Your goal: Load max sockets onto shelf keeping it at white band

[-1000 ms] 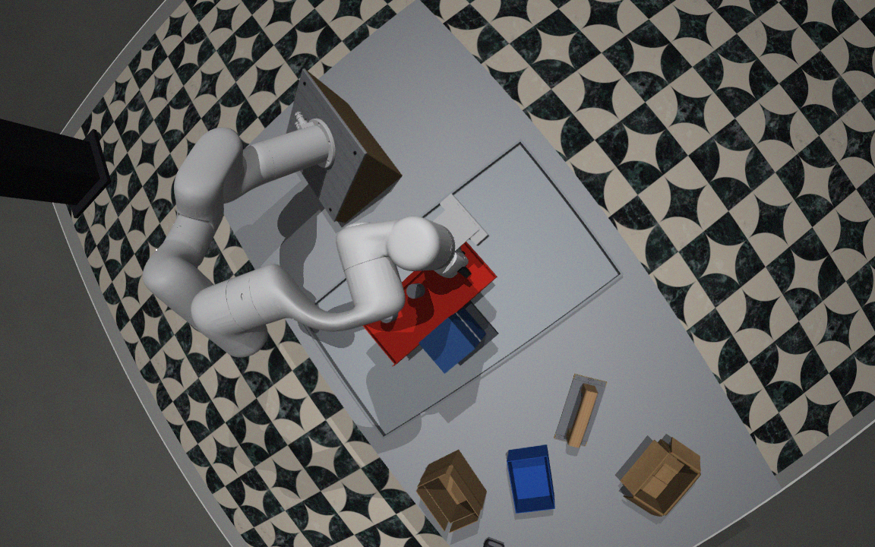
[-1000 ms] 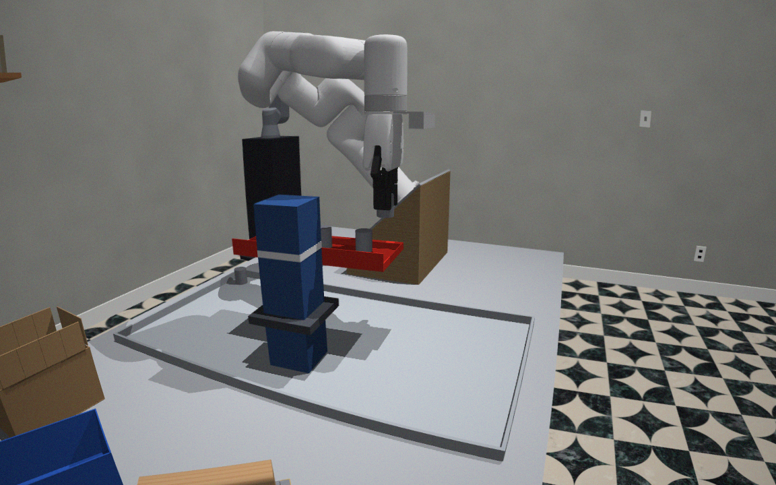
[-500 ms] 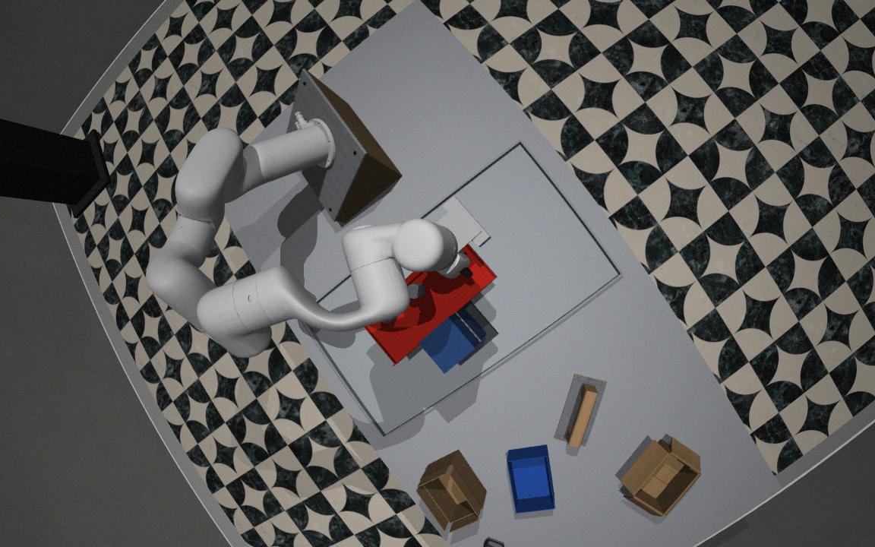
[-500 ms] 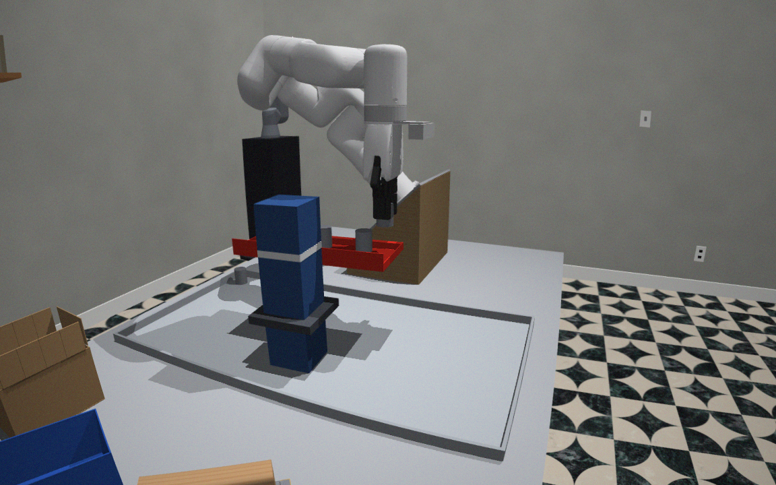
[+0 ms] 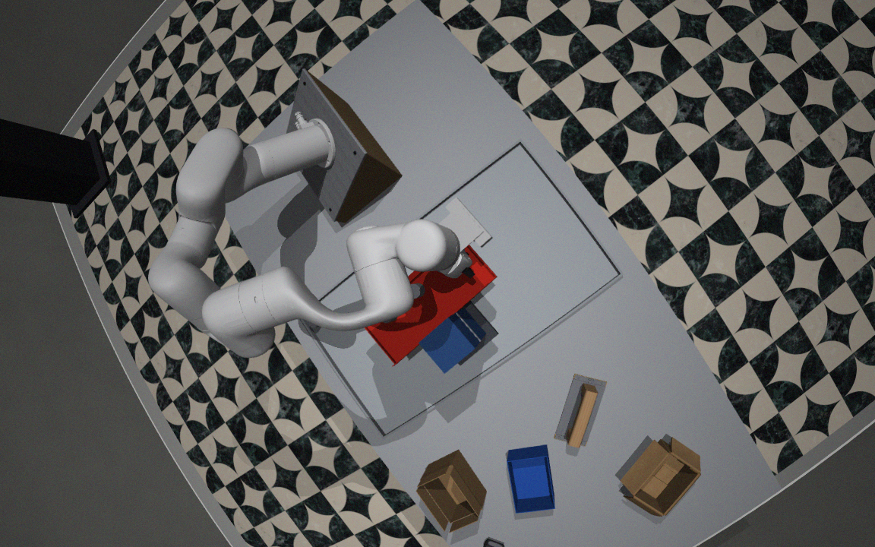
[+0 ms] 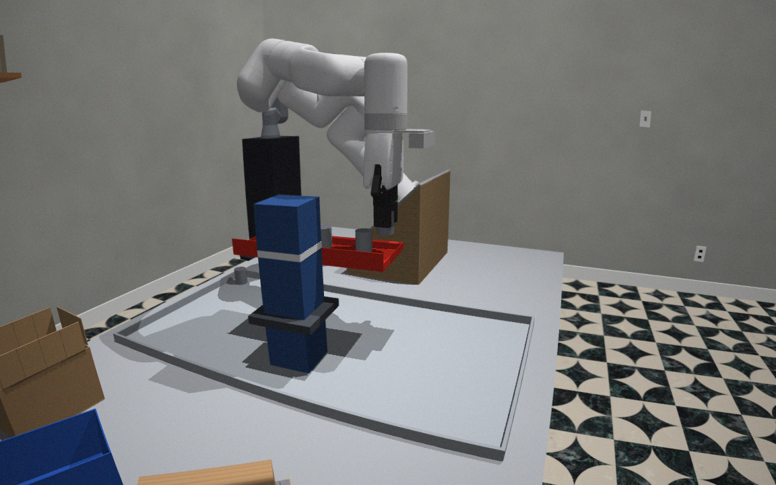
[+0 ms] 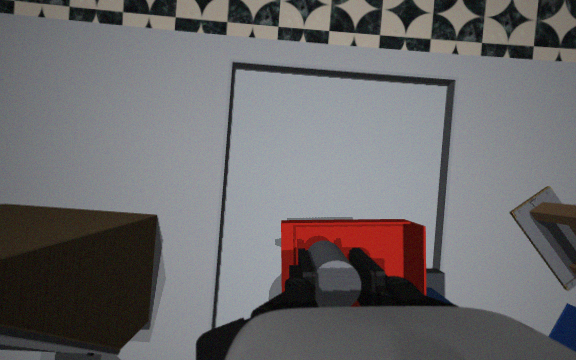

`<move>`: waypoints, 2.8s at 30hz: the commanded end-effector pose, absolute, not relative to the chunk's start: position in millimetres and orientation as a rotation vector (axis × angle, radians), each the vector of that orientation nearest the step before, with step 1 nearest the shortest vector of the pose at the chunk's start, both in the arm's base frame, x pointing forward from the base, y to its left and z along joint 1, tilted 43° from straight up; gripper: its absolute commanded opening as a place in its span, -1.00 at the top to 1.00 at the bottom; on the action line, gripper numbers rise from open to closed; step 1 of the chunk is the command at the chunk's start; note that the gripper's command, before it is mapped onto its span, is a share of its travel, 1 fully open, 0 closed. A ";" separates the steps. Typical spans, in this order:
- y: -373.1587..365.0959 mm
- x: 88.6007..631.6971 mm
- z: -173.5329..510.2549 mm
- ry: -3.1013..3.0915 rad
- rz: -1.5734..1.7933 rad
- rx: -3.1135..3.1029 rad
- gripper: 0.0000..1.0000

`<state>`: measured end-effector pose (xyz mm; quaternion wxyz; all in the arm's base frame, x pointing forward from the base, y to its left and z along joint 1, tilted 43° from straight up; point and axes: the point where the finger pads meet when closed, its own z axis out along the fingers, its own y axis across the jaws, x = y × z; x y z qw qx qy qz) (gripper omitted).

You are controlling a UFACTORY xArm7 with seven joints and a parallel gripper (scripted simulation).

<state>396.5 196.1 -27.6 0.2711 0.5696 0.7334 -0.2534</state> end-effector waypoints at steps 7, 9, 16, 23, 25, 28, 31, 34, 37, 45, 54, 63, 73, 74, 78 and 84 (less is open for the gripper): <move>188.8 398.1 -37.6 1.977 -0.678 1.534 1.00; 188.8 398.1 -37.6 1.977 -0.678 1.534 1.00; 187.3 398.4 -39.8 1.977 -0.678 1.534 1.00; 186.9 398.5 -40.4 1.977 -0.678 1.534 1.00; 186.8 398.5 -40.4 1.977 -0.678 1.534 1.00; 186.5 398.6 -40.8 1.977 -0.678 1.534 1.00; 185.6 398.7 -41.7 1.977 -0.678 1.534 1.00; 185.3 398.8 -42.0 1.977 -0.678 1.534 1.00; 184.3 398.9 -43.0 1.977 -0.678 1.534 1.00; 183.4 399.0 -44.0 1.977 -0.678 1.534 1.00; 183.0 399.1 -44.4 1.977 -0.678 1.534 1.00; 180.3 399.5 -47.1 1.977 -0.678 1.534 1.00; 179.9 399.5 -47.5 1.977 -0.678 1.534 1.00; 179.9 399.5 -47.5 1.977 -0.678 1.534 1.00; 179.5 399.6 -47.9 1.977 -0.678 1.534 1.00; 178.0 399.8 -49.4 1.977 -0.678 1.534 1.00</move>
